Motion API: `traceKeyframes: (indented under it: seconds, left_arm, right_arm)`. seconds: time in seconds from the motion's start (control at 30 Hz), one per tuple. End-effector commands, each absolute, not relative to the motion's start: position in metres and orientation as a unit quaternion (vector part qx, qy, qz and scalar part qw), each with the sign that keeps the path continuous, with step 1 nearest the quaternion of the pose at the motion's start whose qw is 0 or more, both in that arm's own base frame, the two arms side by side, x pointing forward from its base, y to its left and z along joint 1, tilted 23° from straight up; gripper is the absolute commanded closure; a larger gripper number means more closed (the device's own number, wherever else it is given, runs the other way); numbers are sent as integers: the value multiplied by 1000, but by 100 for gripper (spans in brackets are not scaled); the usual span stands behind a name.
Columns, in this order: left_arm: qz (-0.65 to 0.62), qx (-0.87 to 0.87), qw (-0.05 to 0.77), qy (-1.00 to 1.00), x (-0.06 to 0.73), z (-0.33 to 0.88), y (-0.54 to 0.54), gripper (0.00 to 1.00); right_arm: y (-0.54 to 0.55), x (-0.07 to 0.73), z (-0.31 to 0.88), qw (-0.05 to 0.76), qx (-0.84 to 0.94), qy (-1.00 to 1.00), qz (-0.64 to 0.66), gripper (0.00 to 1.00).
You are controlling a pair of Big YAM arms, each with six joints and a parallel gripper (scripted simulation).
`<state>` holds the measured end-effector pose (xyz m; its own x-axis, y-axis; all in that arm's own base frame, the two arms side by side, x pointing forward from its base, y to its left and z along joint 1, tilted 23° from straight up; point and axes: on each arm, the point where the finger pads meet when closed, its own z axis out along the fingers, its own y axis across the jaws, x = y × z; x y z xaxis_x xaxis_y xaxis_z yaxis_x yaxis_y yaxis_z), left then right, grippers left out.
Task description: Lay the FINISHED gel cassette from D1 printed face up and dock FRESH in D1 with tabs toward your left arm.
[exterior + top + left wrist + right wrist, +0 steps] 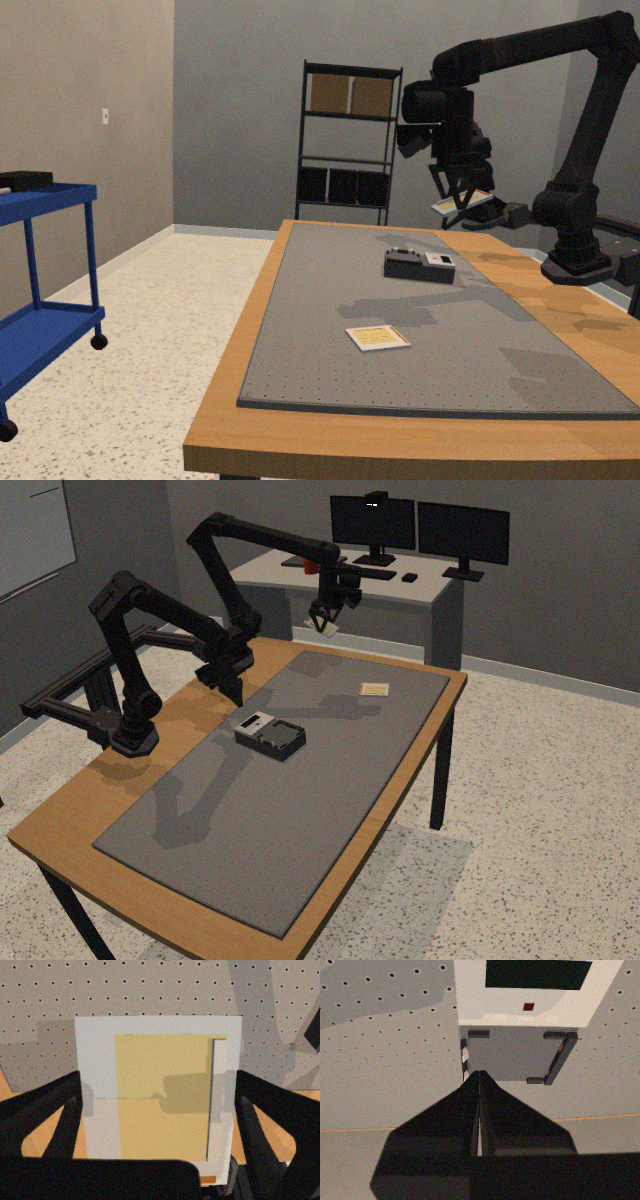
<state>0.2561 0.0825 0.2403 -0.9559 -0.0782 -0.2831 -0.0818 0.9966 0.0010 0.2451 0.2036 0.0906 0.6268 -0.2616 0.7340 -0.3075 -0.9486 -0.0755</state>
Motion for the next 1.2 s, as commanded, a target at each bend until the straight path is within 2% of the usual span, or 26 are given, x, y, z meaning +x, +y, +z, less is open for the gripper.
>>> traceKeyframes:
  seconds: [0.0,1.17]
  left_arm:
    - [15,-41,169,985,266,269,90,100]
    - [15,-41,169,985,266,269,90,100]
  right_arm:
    - [202,251,86,35,899,-169,402,100]
    - [197,268,49,35,899,-169,402,100]
